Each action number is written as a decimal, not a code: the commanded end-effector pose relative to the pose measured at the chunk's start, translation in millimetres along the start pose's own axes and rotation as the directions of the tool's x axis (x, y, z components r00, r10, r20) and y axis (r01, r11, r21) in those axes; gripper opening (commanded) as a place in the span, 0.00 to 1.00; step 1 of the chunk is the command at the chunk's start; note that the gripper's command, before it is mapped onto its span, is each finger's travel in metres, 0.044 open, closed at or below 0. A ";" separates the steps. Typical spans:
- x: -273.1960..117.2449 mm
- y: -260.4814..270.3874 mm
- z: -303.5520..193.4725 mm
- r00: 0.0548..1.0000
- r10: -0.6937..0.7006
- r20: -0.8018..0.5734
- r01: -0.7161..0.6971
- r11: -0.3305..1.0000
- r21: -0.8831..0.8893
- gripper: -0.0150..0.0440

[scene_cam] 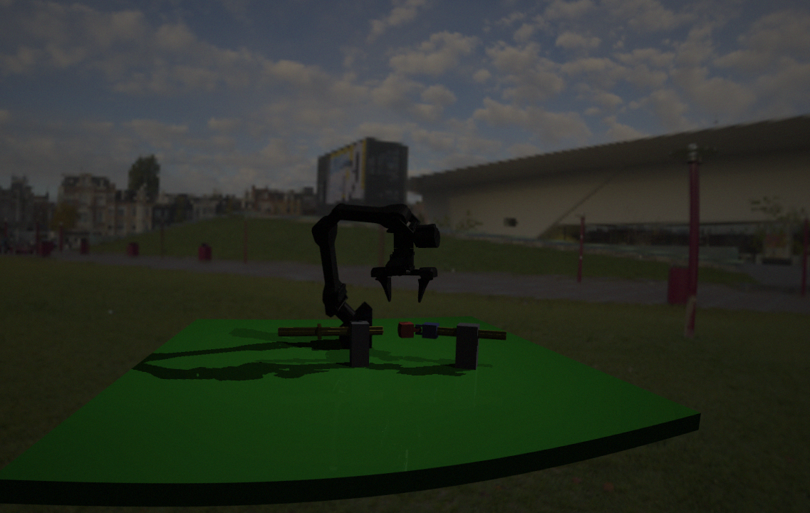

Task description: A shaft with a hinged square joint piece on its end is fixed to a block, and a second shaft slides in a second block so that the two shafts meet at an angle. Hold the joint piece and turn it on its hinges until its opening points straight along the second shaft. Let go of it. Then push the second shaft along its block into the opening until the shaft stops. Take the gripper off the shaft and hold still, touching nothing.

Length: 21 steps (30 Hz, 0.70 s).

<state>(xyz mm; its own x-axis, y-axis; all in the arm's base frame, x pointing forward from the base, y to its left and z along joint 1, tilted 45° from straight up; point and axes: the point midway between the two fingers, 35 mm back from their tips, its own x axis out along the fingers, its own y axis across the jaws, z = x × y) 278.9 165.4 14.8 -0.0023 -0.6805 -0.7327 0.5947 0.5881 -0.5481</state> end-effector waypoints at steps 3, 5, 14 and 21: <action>-24.2 -2.1 -2.3 1.000 0.010 -0.002 -0.011 0.973 -0.230 1.00; -30.9 -3.3 -2.8 1.000 0.012 -0.001 -0.012 0.955 -0.296 1.00; -39.2 -4.9 -3.5 1.000 0.013 -0.001 -0.013 0.926 -0.377 1.00; -37.4 -7.7 -1.1 1.000 0.021 -0.011 -0.024 0.948 -0.319 1.00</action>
<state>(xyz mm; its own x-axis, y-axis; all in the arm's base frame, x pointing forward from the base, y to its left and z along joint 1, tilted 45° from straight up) 273.6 189.4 44.1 0.0093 -0.6742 -0.7385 0.2683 0.7131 -0.6477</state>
